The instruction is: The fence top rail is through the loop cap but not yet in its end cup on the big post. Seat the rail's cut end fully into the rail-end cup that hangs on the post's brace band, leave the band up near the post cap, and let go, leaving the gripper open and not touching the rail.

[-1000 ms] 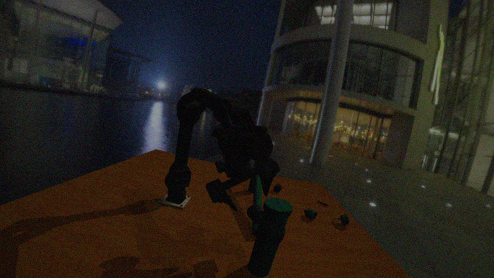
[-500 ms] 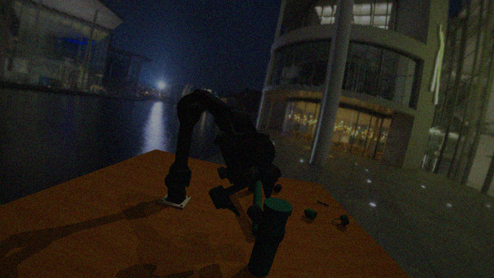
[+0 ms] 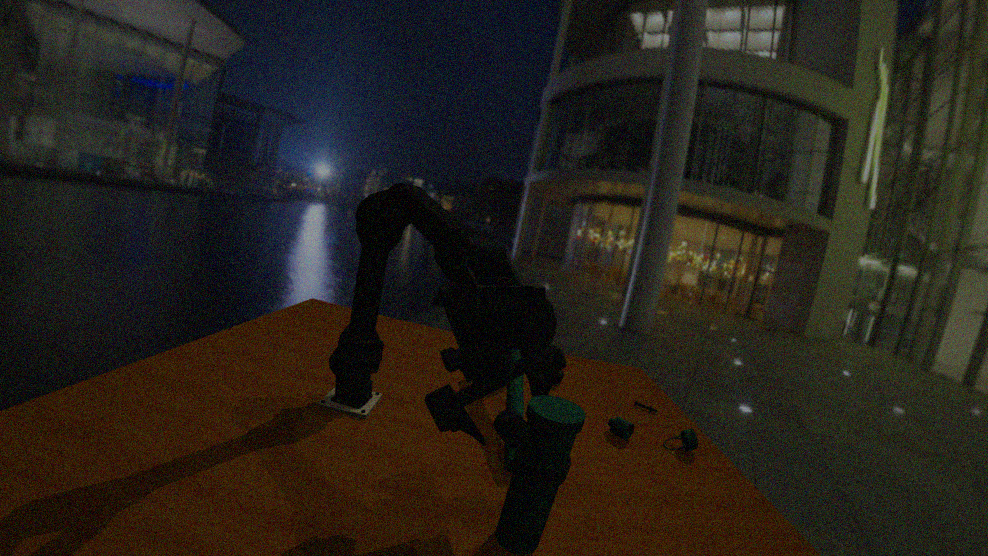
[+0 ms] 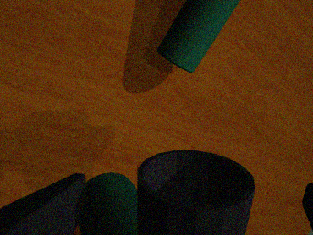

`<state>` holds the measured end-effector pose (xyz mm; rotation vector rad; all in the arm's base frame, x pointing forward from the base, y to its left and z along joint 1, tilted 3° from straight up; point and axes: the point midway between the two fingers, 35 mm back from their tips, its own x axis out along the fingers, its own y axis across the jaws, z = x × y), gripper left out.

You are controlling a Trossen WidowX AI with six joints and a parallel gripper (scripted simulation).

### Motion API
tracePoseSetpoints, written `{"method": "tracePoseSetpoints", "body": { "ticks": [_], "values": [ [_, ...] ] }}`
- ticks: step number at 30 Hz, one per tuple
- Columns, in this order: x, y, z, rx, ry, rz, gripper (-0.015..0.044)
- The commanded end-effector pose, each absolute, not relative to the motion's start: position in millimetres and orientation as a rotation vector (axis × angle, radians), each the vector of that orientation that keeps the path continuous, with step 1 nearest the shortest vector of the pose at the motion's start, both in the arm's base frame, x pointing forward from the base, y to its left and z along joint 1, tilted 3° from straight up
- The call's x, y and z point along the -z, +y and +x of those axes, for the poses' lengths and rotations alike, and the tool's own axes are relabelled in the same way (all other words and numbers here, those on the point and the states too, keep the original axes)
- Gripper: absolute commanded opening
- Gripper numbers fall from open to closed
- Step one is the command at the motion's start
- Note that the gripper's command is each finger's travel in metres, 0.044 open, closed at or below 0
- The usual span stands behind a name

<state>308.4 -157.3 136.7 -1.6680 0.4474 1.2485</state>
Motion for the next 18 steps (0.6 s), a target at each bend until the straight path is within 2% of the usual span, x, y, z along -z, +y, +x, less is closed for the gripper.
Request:
{"method": "tracePoseSetpoints", "body": {
  "ticks": [1,16,18],
  "values": [
    [-125.9,-154.2,310.7,-1.257,0.452,-1.653,0.044],
    [-112.4,-149.2,315.8,-1.256,0.451,-1.652,0.044],
    [-112.4,-149.2,315.8,-1.256,0.451,-1.652,0.0387]
  ]
}}
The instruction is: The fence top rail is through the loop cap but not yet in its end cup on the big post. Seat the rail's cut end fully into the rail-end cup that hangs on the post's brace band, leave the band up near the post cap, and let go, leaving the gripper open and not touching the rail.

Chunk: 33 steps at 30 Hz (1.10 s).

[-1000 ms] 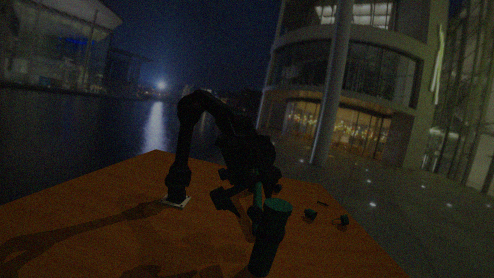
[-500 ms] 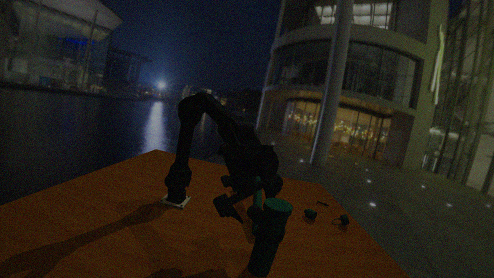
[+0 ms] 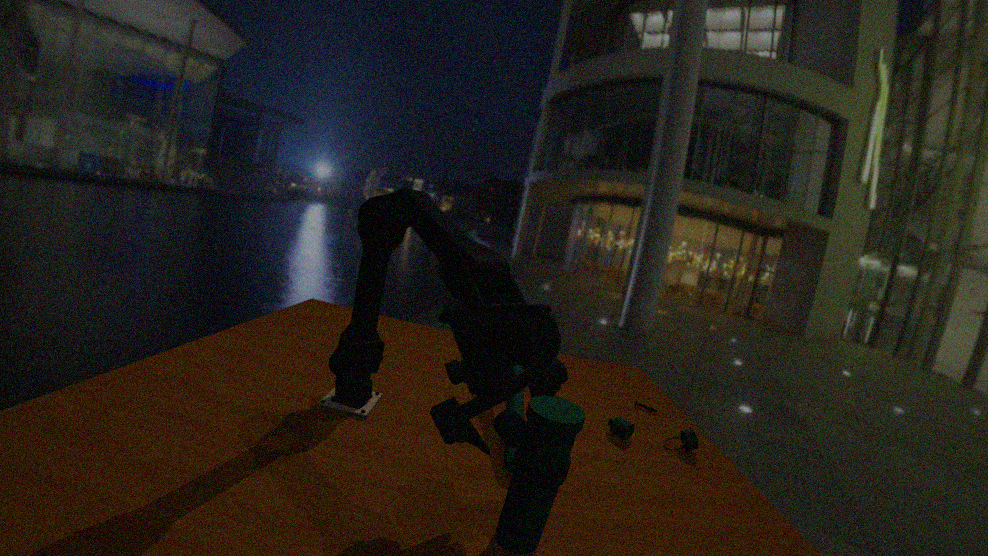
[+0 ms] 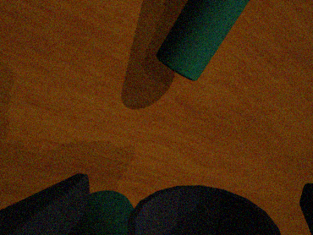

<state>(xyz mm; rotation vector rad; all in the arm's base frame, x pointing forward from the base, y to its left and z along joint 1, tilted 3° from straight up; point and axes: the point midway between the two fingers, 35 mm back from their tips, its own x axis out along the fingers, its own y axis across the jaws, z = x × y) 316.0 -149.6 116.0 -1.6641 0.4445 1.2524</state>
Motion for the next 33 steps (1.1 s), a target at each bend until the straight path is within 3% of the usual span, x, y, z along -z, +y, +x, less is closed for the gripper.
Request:
{"method": "tracePoseSetpoints", "body": {
  "ticks": [1,11,14,17,33],
  "values": [
    [-112.4,-149.2,315.8,-1.256,0.451,-1.652,0.0361],
    [-112.4,-149.2,315.8,-1.256,0.451,-1.652,0.0099],
    [-112.4,-149.2,315.8,-1.256,0.451,-1.652,0.0079],
    [-112.3,-148.4,317.2,-1.243,0.465,-1.646,0.0],
    [-112.0,-143.3,327.2,-1.152,0.557,-1.597,0.0]
  ]
}}
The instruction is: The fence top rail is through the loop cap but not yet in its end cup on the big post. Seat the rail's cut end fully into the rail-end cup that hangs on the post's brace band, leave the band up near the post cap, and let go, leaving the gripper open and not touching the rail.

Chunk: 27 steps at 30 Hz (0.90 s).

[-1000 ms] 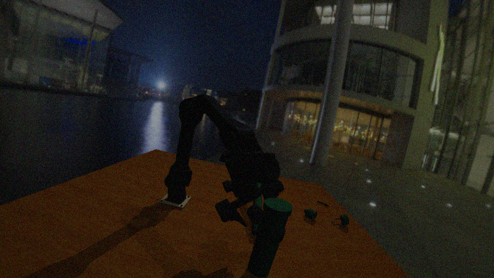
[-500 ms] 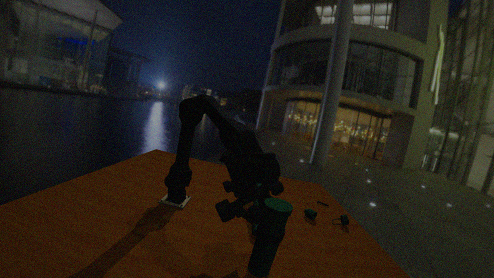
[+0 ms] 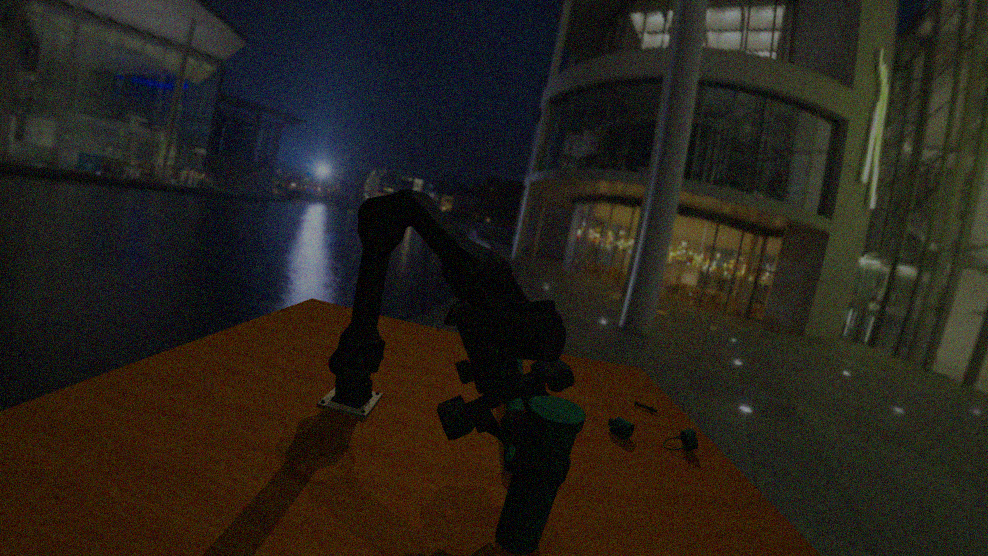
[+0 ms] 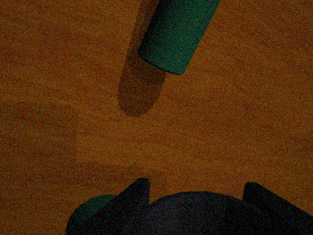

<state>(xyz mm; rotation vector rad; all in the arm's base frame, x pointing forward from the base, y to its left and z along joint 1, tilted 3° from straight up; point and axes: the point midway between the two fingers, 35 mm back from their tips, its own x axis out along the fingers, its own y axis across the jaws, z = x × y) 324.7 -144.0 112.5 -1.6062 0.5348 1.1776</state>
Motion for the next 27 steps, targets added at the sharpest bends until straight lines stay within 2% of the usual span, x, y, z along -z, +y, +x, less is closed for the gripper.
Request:
{"method": "tracePoseSetpoints", "body": {
  "ticks": [1,27],
  "values": [
    [-112.0,-143.0,328.0,-1.146,0.564,-1.593,0.0],
    [-111.6,-137.3,346.1,-0.988,0.711,-1.503,0.0]
  ]
}}
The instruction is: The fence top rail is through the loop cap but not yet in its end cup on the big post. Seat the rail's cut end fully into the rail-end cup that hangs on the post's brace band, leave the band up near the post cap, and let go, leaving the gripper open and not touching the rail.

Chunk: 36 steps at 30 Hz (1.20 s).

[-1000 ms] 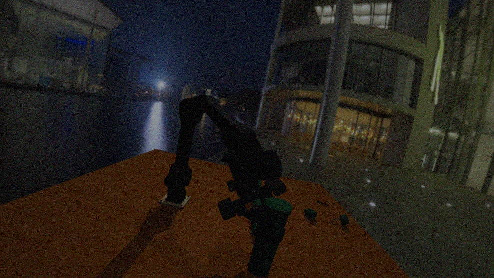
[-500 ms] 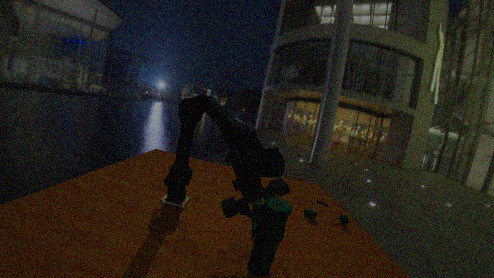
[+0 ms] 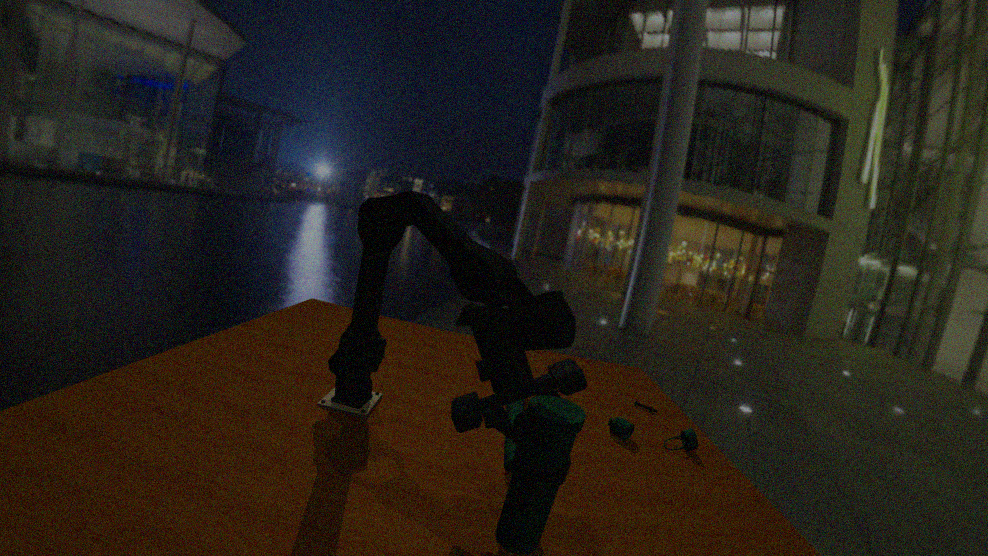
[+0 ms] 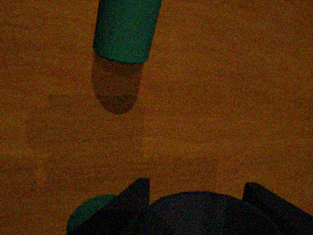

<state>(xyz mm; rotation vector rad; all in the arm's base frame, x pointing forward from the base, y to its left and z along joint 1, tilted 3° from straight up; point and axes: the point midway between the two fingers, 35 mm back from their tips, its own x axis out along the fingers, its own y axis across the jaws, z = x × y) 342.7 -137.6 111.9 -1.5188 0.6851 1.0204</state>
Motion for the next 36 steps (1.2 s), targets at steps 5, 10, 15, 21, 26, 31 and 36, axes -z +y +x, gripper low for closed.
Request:
{"method": "tracePoseSetpoints", "body": {
  "ticks": [5,10,15,21,26,31,36],
  "values": [
    [-111.6,-136.9,348.5,-0.968,0.73,-1.491,0.0],
    [-111.5,-136.2,352.5,-0.934,0.759,-1.471,0.0],
    [-111.5,-136.0,354.3,-0.918,0.772,-1.461,0.0],
    [-111.5,-136.2,352.6,-0.933,0.76,-1.47,0.0],
    [-111.6,-136.5,350.6,-0.95,0.745,-1.48,0.0],
    [-111.6,-136.5,350.1,-0.954,0.742,-1.483,0.0],
    [-111.7,-136.0,351.5,-0.947,0.748,-1.479,0.0]
  ]
}}
